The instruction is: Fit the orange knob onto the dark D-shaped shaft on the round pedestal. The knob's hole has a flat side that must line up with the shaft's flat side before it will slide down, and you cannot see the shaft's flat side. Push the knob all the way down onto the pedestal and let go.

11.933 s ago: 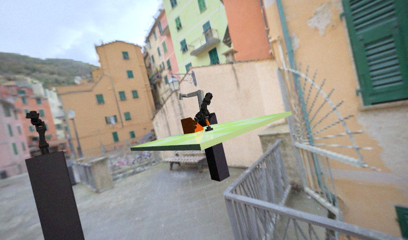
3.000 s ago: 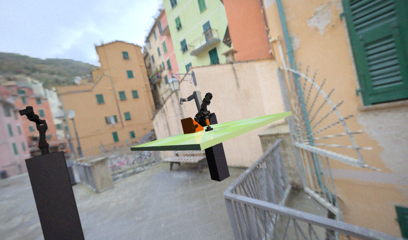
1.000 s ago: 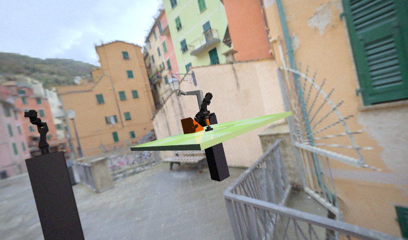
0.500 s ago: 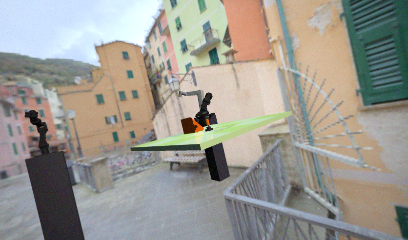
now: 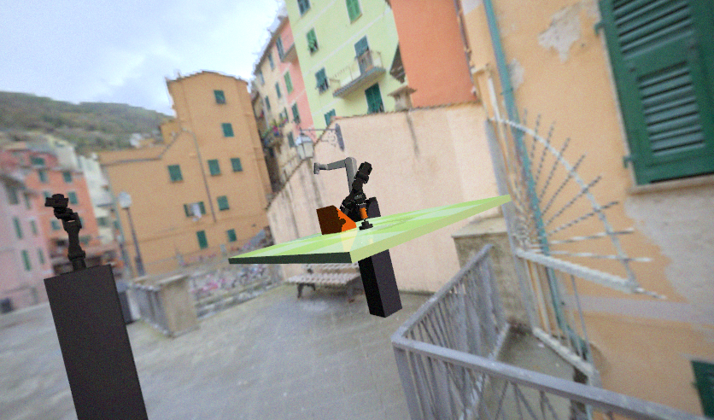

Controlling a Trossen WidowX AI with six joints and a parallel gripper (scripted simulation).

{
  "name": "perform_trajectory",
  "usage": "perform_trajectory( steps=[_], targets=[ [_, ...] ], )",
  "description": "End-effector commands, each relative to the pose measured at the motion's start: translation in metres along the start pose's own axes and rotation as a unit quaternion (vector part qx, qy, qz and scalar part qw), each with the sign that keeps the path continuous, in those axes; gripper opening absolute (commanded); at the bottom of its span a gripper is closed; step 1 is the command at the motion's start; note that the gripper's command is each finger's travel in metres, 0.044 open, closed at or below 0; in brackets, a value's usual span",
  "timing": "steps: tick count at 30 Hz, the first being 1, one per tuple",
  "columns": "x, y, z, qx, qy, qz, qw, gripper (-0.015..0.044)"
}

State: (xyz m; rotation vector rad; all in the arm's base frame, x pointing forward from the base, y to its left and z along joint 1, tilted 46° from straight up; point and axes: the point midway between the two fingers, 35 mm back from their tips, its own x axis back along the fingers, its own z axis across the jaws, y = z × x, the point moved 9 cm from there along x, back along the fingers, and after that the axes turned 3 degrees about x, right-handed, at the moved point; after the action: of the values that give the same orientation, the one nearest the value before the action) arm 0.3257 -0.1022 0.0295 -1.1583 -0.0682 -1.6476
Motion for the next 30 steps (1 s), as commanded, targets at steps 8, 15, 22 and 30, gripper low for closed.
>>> perform_trajectory(
  steps=[8,15,22,30],
  targets=[
    [-0.0011,-0.0013,-0.001,-0.002,0.001,-0.002,1.0,0.0],
    [0.0001,-0.0049,-0.0038,-0.002,0.001,-0.002,1.0,0.0],
    [-0.0034,-0.0039,-0.0037,-0.002,0.001,-0.002,1.0,0.0],
    [-0.0064,-0.0037,-0.0033,-0.002,0.001,-0.002,1.0,0.0]
  ],
)
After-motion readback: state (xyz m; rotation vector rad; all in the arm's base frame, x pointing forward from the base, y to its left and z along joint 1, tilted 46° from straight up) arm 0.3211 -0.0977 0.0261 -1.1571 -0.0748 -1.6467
